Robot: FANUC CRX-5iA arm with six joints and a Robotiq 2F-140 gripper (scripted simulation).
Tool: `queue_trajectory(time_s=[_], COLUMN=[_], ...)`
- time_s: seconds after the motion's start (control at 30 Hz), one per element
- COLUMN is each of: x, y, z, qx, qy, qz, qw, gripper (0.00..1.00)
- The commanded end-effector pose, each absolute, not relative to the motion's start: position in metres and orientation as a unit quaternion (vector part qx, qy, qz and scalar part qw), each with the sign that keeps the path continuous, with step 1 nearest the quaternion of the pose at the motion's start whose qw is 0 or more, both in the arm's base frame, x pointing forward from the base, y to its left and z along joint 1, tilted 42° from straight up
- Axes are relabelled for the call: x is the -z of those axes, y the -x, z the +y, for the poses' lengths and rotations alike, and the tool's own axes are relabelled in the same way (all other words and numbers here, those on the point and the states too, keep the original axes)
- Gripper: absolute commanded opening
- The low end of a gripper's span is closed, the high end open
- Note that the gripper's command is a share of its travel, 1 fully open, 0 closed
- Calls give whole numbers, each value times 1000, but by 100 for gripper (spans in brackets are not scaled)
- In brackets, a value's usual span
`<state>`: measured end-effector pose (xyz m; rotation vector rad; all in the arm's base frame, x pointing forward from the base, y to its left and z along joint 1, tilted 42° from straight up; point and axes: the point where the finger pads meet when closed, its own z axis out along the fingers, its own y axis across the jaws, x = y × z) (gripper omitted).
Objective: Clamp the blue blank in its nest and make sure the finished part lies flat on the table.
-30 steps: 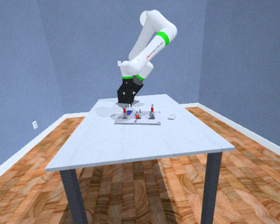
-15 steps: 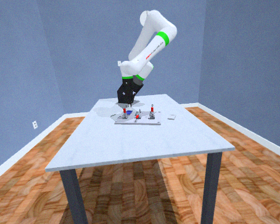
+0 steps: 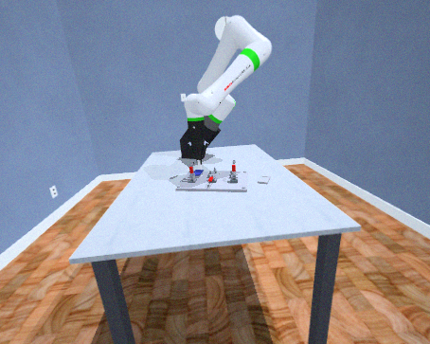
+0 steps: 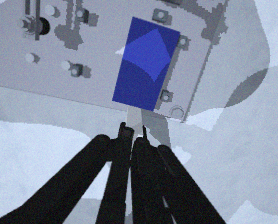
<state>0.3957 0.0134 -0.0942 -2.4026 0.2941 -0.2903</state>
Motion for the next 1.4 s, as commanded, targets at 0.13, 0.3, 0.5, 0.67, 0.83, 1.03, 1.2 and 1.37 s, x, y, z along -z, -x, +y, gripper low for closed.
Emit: queue_trajectory(time_s=[0.13, 0.3, 0.5, 0.67, 0.83, 1.03, 1.2, 1.37], x=[94, 94, 94, 94, 94, 94, 95, 96], y=[-397, -397, -399, -400, -400, -399, -390, -384], z=[13, 13, 12, 12, 12, 12, 15, 17], qx=[112, 112, 112, 112, 112, 112, 112, 112], qy=[925, 925, 925, 925, 925, 925, 925, 925], qz=[113, 113, 113, 113, 113, 113, 113, 113], qw=[345, 345, 345, 345, 345, 345, 345, 345], gripper=[0, 0, 0, 0, 0, 0, 0, 0])
